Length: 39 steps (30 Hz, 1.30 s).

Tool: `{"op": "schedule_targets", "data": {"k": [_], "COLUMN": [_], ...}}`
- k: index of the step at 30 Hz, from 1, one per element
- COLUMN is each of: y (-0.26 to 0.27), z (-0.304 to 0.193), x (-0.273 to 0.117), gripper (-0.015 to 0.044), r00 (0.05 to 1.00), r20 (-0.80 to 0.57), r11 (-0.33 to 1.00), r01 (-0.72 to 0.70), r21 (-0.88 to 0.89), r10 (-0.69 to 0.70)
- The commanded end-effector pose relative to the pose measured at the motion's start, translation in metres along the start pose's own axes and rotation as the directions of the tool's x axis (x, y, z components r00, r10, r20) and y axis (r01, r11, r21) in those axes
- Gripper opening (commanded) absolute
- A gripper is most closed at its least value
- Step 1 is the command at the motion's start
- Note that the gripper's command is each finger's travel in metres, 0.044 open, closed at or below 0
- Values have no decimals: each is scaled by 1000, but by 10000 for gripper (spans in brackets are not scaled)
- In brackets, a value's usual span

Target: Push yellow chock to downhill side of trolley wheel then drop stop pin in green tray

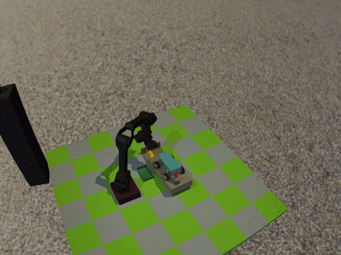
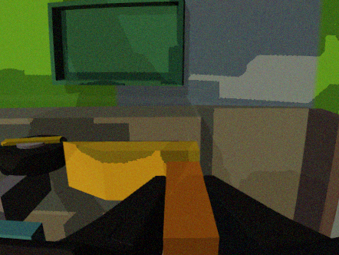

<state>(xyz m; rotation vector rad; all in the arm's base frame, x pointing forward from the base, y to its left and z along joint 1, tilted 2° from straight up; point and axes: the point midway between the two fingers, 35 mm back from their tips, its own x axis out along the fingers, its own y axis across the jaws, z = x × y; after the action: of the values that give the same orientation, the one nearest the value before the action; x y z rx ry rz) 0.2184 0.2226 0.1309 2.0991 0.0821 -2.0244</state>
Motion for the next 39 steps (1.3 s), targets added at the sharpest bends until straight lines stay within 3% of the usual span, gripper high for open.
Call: {"op": "schedule_targets", "data": {"k": [1, 28, 39], "y": [-1, -1, 5], "z": [-9, -10, -11], "x": [-2, 62, 61], "gripper": [0, 0, 0], "r00": [1000, 1000, 1000], "r20": [-12, -12, -12], "r11": [1000, 1000, 1000], "r01": [4, 4, 3], "r21": [-2, -2, -2], "r10": [-4, -4, -3]}}
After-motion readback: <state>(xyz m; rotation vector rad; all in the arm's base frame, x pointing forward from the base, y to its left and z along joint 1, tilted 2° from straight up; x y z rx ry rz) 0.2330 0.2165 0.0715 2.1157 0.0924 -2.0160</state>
